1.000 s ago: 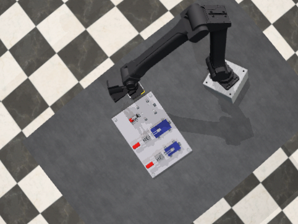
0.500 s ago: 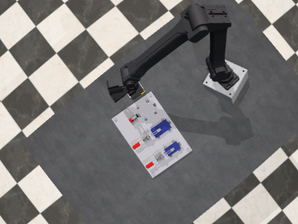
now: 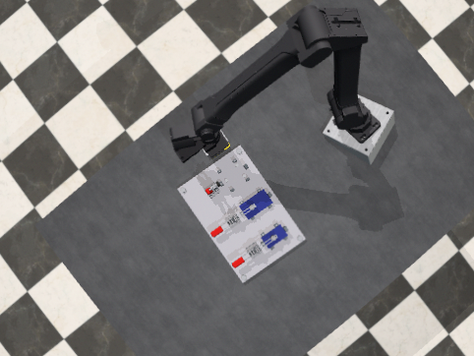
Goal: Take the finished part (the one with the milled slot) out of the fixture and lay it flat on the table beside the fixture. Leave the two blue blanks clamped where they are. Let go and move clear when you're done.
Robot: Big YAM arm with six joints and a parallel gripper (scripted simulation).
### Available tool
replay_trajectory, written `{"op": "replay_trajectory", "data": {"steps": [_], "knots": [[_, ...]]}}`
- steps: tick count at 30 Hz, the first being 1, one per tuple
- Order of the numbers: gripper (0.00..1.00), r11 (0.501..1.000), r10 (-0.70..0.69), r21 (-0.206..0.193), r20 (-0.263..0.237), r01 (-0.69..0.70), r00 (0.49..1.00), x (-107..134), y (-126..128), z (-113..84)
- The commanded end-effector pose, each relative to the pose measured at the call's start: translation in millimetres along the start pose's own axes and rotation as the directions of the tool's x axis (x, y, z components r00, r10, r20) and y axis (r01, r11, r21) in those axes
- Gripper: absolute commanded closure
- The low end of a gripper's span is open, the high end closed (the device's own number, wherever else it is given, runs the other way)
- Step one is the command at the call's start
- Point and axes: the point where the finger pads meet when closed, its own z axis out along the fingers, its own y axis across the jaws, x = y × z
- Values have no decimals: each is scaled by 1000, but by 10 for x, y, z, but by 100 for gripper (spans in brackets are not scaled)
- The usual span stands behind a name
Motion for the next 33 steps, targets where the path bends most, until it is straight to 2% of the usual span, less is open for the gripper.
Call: {"op": "replay_trajectory", "data": {"steps": [1, 21, 22, 33], "knots": [[100, 1000, 22, 13, 26, -23, 999, -203, -152, -79], [100, 1000, 22, 13, 26, -23, 999, -203, -152, -79], [15, 1000, 23, 13, 26, -23, 999, -203, -152, -79], [15, 1000, 20, 8, 16, -20, 1000, -154, -119, -48]]}}
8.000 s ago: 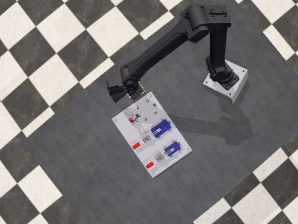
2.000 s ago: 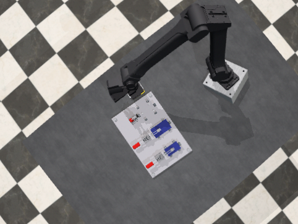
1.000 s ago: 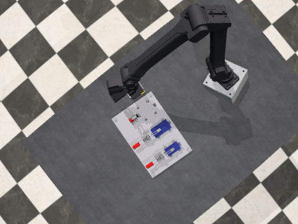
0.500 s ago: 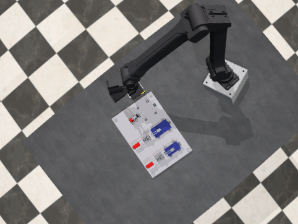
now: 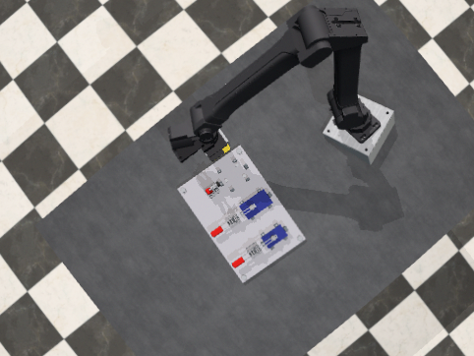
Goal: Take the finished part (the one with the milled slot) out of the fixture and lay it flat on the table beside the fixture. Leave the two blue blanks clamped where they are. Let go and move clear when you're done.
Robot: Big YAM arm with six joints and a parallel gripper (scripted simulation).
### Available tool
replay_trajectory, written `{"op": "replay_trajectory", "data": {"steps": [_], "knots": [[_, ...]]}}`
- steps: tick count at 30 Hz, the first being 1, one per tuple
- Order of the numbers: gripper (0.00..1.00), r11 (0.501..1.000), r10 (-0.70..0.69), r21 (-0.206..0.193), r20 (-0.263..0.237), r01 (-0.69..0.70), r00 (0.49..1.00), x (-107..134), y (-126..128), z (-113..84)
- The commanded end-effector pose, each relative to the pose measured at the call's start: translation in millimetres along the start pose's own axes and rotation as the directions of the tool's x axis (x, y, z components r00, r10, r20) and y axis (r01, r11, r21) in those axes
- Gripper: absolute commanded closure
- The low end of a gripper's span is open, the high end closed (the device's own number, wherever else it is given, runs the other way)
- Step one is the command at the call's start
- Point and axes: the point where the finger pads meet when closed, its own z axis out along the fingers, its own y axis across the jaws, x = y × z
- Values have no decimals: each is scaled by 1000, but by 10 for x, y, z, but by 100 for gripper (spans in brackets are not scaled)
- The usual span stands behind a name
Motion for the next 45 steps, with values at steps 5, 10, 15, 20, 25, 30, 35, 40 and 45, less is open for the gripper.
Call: {"op": "replay_trajectory", "data": {"steps": [5, 10, 15, 20, 25, 30, 35, 40, 45], "knots": [[15, 1000, 8, -9, -25, -8, 1000, 54, 13, 75], [15, 1000, 7, -11, -31, -7, 999, 83, 32, 92], [15, 1000, 7, -12, -33, -7, 999, 96, 42, 99], [15, 1000, 7, -12, -33, -7, 999, 98, 43, 100], [15, 1000, 8, -13, -34, -8, 999, 103, 48, 104], [15, 1000, 7, -13, -35, -8, 999, 108, 52, 107], [15, 1000, 7, -13, -35, -7, 999, 108, 53, 108], [15, 1000, 7, -13, -35, -7, 999, 109, 55, 109], [15, 1000, 7, -13, -34, -7, 999, 108, 57, 110]]}}
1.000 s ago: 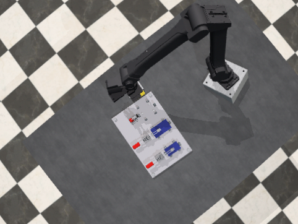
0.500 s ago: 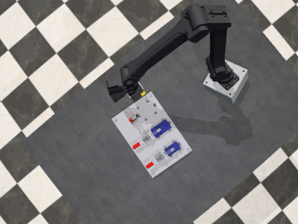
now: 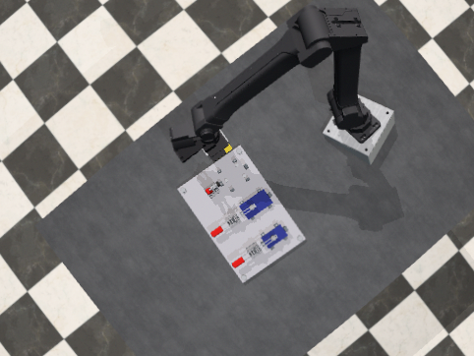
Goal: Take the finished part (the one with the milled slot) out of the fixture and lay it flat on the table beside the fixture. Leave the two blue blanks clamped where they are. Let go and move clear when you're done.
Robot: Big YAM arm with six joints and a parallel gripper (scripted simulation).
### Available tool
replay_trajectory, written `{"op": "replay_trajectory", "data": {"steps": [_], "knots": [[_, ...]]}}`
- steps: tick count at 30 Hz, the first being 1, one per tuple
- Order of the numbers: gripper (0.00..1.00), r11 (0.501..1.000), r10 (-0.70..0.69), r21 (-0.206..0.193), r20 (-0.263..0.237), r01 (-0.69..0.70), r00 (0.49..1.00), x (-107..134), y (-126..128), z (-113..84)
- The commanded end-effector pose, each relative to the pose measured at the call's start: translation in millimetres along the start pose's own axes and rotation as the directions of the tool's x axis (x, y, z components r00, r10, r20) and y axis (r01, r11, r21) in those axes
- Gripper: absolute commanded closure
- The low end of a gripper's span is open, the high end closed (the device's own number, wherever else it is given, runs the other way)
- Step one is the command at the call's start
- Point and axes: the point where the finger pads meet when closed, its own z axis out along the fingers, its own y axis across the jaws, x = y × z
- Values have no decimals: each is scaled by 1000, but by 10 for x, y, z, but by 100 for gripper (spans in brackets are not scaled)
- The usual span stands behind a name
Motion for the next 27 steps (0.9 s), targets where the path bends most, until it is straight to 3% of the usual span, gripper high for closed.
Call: {"op": "replay_trajectory", "data": {"steps": [1, 22, 27], "knots": [[15, 1000, 9, -9, -26, -9, 1000, 64, 30, 86], [15, 1000, 6, -10, -26, -6, 1000, 68, 44, 44], [15, 1000, 9, 9, 29, -9, 1000, -103, -24, -215]]}}
